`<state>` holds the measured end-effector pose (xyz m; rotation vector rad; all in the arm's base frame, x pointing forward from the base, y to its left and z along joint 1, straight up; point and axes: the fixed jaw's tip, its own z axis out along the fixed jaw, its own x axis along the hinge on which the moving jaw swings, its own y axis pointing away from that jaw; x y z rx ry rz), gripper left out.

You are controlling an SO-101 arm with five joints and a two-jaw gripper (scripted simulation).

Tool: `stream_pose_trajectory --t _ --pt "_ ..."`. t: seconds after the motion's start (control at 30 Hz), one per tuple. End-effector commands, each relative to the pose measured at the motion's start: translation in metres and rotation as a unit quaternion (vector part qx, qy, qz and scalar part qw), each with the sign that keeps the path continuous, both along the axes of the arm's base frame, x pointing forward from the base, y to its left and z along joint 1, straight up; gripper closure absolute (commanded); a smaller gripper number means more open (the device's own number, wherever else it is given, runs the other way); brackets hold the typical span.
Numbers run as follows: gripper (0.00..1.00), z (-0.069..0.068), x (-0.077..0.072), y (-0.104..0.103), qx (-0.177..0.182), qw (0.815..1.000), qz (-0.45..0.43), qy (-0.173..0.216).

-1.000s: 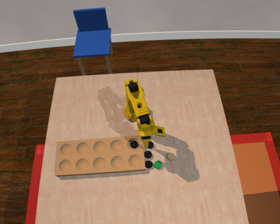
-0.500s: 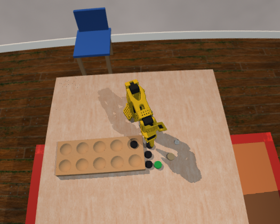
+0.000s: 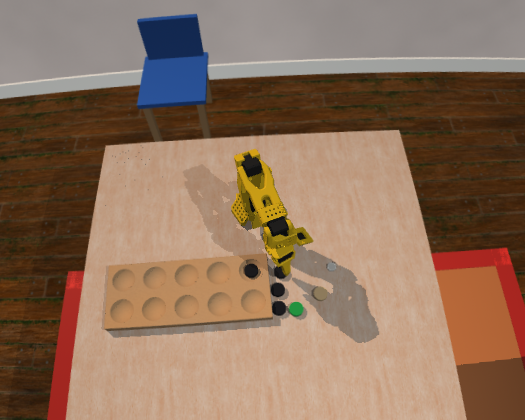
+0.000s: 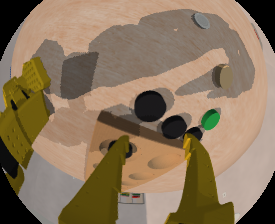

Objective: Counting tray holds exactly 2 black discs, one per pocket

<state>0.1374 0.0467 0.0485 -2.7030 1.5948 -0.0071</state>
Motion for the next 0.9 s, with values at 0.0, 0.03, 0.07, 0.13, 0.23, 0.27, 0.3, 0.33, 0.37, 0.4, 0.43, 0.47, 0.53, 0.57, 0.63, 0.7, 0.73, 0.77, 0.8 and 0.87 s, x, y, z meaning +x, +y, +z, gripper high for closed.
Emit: stream_pose_trajectory --t 0.0,0.03,0.07,0.13,0.23,0.27,0.3,0.33,0.37,0.4,0.43,0.47,0.53,0.57,0.63,0.7,0.73,0.77,0.8,0.87 --pt "0.73 0.0103 0.0066 0.005 0.01 0.999 0.016 -0.027" --pt "0.73 0.0103 0.0066 0.005 0.01 0.999 0.016 -0.027" --pt "0.73 0.0103 0.0066 0.005 0.01 0.999 0.016 -0.027" --pt "0.73 0.0103 0.0066 0.005 0.01 0.999 0.016 -0.027" --pt "0.73 0.0103 0.0066 0.005 0.01 0.999 0.016 -0.027" --pt "0.73 0.0103 0.0066 0.005 0.01 0.999 0.016 -0.027" --pt "0.73 0.0103 0.0066 0.005 0.01 0.999 0.016 -0.027" --pt "0.73 0.0111 0.0069 0.0052 0.011 0.999 0.016 -0.028" --pt "0.73 0.0111 0.0069 0.0052 0.011 0.999 0.016 -0.028" --pt "0.73 0.0111 0.0069 0.0052 0.011 0.999 0.016 -0.028" --pt "0.73 0.0111 0.0069 0.0052 0.011 0.999 0.016 -0.028" --pt "0.73 0.0111 0.0069 0.0052 0.011 0.999 0.016 -0.028" --pt "0.73 0.0111 0.0069 0.0052 0.011 0.999 0.016 -0.028" --pt "0.73 0.0111 0.0069 0.0052 0.011 0.999 0.016 -0.028" --pt "0.73 0.0111 0.0069 0.0052 0.011 0.999 0.016 -0.028" --pt "0.73 0.0111 0.0069 0.0052 0.011 0.999 0.016 -0.028" --pt "0.73 0.011 0.0069 0.0052 0.011 0.999 0.016 -0.028" --pt "0.73 0.0106 0.007 0.0052 0.011 0.999 0.016 -0.028" --pt "0.73 0.0095 0.0072 0.0053 0.011 0.999 0.016 -0.028" --pt "0.73 0.0055 0.0078 0.0055 0.011 0.999 0.016 -0.028"
